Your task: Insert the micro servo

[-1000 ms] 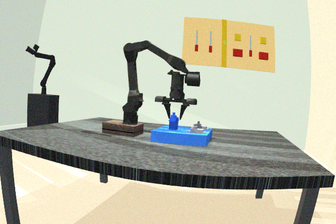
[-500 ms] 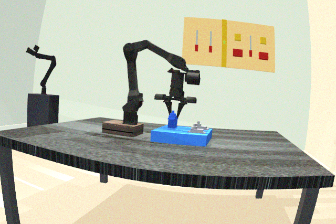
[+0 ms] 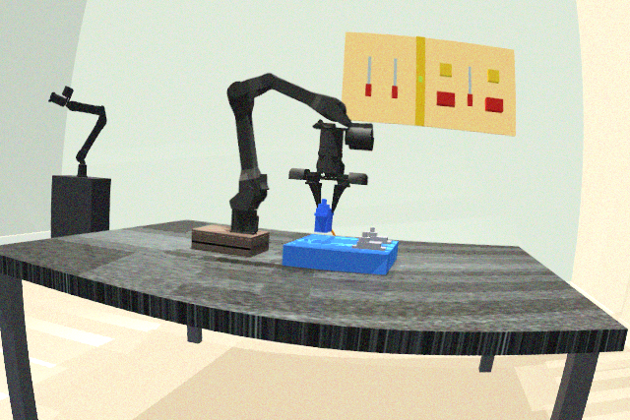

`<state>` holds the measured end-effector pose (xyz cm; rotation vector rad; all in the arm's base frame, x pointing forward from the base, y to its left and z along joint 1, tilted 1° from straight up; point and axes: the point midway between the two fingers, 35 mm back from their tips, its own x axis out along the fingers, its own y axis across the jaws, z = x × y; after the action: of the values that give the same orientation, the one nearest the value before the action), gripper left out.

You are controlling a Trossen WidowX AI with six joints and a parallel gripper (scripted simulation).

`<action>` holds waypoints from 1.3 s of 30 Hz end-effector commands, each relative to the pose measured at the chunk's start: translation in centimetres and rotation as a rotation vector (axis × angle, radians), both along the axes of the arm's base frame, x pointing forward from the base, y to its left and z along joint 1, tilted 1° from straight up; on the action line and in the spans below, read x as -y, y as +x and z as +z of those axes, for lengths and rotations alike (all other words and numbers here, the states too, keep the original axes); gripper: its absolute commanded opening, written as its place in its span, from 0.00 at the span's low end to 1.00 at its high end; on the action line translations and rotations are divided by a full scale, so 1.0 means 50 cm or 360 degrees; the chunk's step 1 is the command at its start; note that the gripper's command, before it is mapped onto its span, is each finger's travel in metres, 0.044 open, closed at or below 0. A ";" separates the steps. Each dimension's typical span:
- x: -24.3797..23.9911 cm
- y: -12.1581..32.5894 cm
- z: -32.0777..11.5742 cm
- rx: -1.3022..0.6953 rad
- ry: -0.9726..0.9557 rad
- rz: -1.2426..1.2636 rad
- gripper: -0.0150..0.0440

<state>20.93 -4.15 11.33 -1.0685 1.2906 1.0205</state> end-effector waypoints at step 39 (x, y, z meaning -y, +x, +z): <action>-0.016 0.057 0.005 0.0021 0.0032 -0.0887 0.25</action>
<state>23.67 -3.36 11.53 -0.7319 1.4272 0.6925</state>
